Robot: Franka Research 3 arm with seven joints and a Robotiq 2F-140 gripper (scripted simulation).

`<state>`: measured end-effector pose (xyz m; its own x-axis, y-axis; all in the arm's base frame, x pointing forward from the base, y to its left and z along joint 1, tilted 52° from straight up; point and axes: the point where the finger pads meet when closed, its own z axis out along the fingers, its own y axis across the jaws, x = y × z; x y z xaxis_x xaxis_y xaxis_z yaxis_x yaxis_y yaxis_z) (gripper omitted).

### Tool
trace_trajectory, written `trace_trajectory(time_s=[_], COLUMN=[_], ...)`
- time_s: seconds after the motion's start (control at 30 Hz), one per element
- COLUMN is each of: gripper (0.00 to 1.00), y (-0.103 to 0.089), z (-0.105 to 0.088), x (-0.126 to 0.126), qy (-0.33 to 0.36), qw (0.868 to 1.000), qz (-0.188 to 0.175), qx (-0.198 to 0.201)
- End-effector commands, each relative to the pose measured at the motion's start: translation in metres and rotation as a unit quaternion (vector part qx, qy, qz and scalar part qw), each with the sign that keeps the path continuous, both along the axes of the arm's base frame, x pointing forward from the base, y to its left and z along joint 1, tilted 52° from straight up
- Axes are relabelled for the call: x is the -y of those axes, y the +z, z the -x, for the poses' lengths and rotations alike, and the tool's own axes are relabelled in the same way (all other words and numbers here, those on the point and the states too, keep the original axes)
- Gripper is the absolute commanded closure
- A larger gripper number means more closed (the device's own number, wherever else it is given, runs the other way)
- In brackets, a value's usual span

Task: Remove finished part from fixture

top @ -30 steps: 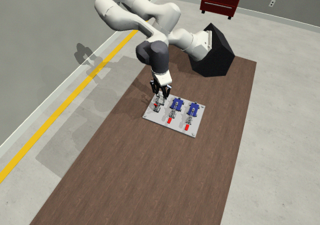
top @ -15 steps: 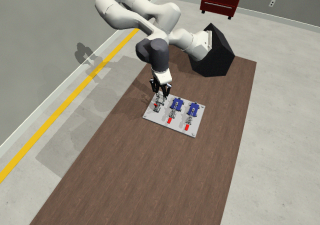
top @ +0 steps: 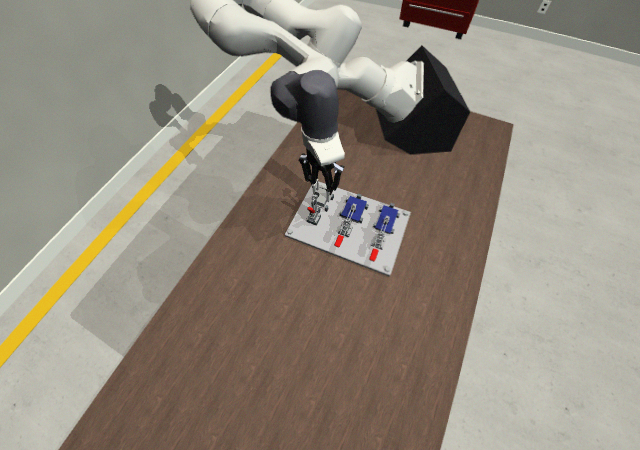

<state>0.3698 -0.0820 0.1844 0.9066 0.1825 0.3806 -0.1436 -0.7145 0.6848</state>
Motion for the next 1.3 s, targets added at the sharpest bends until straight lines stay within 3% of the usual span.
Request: trace_trajectory(time_s=[0.0, 0.83, 1.27], gripper=[1.00, 1.00, 1.00], y=[0.003, 0.006, 0.018], z=[0.002, 0.005, 0.019], x=[-0.001, -0.005, -0.020], qy=[0.000, 0.000, 0.000], qw=[1.000, 1.000, 1.000], qz=[0.003, 0.003, 0.003], qx=[-0.004, -0.004, -0.004])
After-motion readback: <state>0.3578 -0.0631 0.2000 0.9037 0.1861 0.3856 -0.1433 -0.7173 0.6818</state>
